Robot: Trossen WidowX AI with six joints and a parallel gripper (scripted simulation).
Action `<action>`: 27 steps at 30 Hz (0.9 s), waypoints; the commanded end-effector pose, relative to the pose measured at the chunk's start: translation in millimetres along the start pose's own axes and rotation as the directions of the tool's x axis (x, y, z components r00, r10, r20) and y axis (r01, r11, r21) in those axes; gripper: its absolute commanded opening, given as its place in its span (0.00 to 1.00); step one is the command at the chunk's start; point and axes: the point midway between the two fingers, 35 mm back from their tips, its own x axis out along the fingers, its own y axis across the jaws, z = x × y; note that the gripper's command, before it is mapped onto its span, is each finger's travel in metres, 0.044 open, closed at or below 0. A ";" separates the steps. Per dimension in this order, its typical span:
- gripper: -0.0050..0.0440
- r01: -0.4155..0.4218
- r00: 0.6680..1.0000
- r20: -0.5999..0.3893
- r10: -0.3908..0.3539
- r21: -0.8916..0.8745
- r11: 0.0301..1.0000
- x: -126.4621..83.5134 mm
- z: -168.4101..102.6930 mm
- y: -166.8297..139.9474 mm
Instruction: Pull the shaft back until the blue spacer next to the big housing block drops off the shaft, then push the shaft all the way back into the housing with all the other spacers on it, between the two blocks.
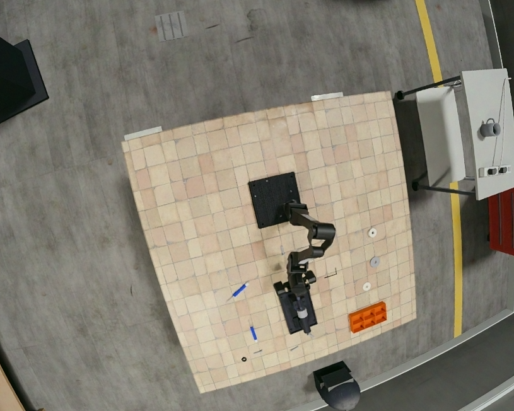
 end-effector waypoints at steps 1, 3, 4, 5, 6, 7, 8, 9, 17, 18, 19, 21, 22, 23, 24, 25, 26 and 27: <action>0.00 0.006 0.999 0.038 -0.006 -0.010 1.000 2.6 16.1 -1.4; 0.00 0.006 0.999 0.039 -0.006 -0.011 1.000 3.2 16.7 -1.4; 0.00 0.006 0.999 0.039 -0.006 -0.011 1.000 3.5 16.9 -1.4; 0.00 0.006 0.999 0.039 -0.006 -0.011 1.000 3.9 17.0 -1.4; 0.00 0.006 0.999 0.039 -0.006 -0.011 1.000 4.2 17.2 -1.4; 0.00 0.006 0.999 0.039 -0.006 -0.011 1.000 4.5 17.4 -1.4; 0.00 0.006 0.999 0.039 -0.006 -0.011 1.000 4.8 17.6 -1.4; 0.00 0.006 0.999 0.039 -0.006 -0.011 1.000 5.1 17.8 -1.4; 0.00 0.006 0.999 0.039 -0.006 -0.010 1.000 7.1 18.9 -1.4; 0.00 0.006 0.999 0.039 -0.006 -0.010 1.000 7.4 19.1 -1.4; 0.00 0.006 0.999 0.039 -0.006 -0.010 1.000 7.8 19.4 -1.4; 0.00 0.006 0.999 0.039 -0.006 -0.011 1.000 8.3 19.9 -1.4; 0.00 0.006 0.999 0.039 -0.006 -0.011 1.000 8.7 20.1 -1.4; 0.00 0.006 0.999 0.039 -0.006 -0.011 1.000 9.0 20.3 -1.4; 0.00 0.006 0.999 0.039 -0.006 -0.011 1.000 9.3 20.4 -1.4; 0.00 0.006 0.999 0.039 -0.006 -0.011 1.000 9.7 20.6 -1.4; 0.00 0.006 0.999 0.039 -0.006 -0.011 1.000 10.0 20.8 -1.3; 0.00 0.006 0.999 0.039 -0.006 -0.011 1.000 10.3 21.1 -1.4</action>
